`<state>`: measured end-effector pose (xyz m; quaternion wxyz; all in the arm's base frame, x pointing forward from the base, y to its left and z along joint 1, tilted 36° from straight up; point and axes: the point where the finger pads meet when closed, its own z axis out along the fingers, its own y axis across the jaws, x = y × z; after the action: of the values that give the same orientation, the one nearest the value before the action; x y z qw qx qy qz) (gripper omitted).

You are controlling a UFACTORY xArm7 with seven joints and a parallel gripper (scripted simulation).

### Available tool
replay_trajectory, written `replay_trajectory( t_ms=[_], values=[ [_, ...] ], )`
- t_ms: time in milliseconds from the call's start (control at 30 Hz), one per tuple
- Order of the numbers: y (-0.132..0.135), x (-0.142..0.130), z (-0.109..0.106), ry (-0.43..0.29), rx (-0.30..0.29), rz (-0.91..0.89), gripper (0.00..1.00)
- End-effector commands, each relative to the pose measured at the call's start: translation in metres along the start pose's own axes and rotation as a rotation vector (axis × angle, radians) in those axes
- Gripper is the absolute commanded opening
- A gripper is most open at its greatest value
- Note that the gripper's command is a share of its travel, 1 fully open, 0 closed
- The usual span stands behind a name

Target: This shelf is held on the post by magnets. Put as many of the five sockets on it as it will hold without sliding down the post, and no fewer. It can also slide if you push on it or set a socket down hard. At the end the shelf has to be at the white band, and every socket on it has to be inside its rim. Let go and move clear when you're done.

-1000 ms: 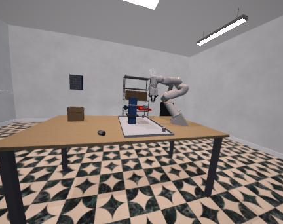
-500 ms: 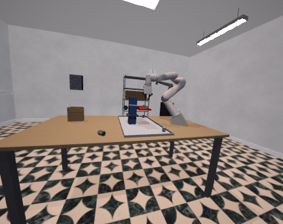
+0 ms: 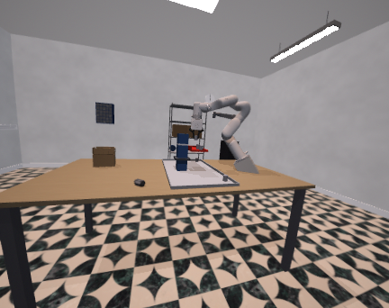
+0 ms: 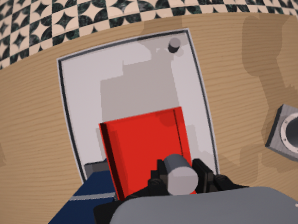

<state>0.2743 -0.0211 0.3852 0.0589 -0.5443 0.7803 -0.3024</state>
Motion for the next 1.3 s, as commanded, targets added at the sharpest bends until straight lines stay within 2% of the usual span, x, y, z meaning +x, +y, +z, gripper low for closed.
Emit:
replay_trajectory(
  t_ms=[0, 400, 767, 967, 1267],
  values=[
    [-0.001, 0.000, -0.001, -0.001, 0.003, 0.000, 0.00],
    [-0.002, 0.000, 0.027, -0.001, 0.003, 0.000, 0.00],
    [-0.002, 0.000, 0.030, -0.001, 0.003, 0.000, 0.00],
    [-0.002, 0.000, 0.044, -0.001, 0.003, 0.000, 0.00],
    [-0.002, 0.000, 0.045, -0.001, 0.003, 0.000, 0.00]
  ],
)
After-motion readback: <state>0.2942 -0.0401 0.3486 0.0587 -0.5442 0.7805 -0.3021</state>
